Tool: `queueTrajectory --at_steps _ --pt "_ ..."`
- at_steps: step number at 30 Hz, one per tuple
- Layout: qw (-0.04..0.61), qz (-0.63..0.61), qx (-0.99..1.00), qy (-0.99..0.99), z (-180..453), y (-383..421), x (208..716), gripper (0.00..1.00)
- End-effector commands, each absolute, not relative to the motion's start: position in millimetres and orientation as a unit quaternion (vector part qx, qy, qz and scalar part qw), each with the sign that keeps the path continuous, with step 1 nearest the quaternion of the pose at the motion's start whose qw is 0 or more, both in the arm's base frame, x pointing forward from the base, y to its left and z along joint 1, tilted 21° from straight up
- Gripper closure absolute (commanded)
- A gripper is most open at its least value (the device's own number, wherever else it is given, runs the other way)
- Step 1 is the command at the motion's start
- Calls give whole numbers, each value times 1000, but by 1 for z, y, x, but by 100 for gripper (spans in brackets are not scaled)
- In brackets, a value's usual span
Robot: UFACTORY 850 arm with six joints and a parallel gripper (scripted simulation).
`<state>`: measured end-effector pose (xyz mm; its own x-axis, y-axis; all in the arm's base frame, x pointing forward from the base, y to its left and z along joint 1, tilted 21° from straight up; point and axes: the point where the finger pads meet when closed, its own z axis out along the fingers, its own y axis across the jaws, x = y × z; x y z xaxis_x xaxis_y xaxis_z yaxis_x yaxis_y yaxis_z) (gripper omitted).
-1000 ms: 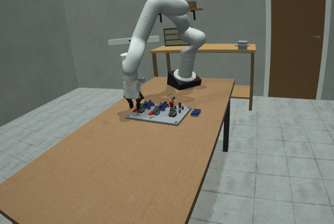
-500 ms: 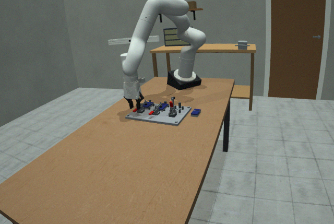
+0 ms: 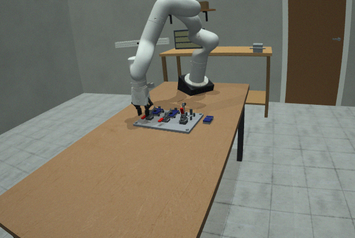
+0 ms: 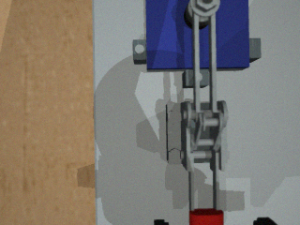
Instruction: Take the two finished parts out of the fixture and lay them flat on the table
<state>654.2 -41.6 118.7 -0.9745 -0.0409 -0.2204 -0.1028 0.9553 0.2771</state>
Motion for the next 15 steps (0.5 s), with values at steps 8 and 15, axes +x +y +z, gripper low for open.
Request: queueTrajectory --at_steps 8,15 --pt "108 145 -37 983 107 -38 658 52" --pt "108 145 -37 983 96 -35 661 52"
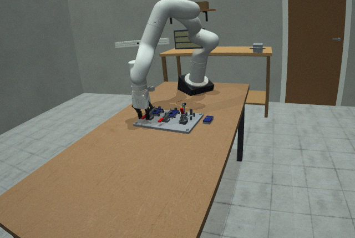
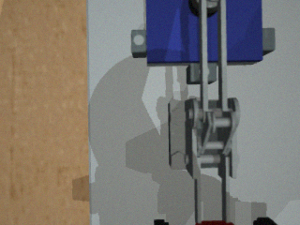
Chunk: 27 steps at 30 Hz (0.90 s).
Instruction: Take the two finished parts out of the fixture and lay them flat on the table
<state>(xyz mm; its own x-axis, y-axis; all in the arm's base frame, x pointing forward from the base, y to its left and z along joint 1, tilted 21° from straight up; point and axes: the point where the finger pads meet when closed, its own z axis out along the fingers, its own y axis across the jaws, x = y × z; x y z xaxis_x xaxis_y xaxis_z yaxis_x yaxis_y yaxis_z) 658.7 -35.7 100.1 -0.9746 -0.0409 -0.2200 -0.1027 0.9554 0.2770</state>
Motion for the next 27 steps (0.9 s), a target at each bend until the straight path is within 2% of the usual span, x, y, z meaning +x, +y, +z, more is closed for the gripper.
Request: queueTrajectory --at_steps 1,18,19,27 --pt "108 145 -37 983 95 -34 661 52" --pt "108 145 -37 983 94 -34 661 52" --pt "108 145 -37 983 94 -34 661 100" --pt "108 145 -37 983 94 -34 661 100"
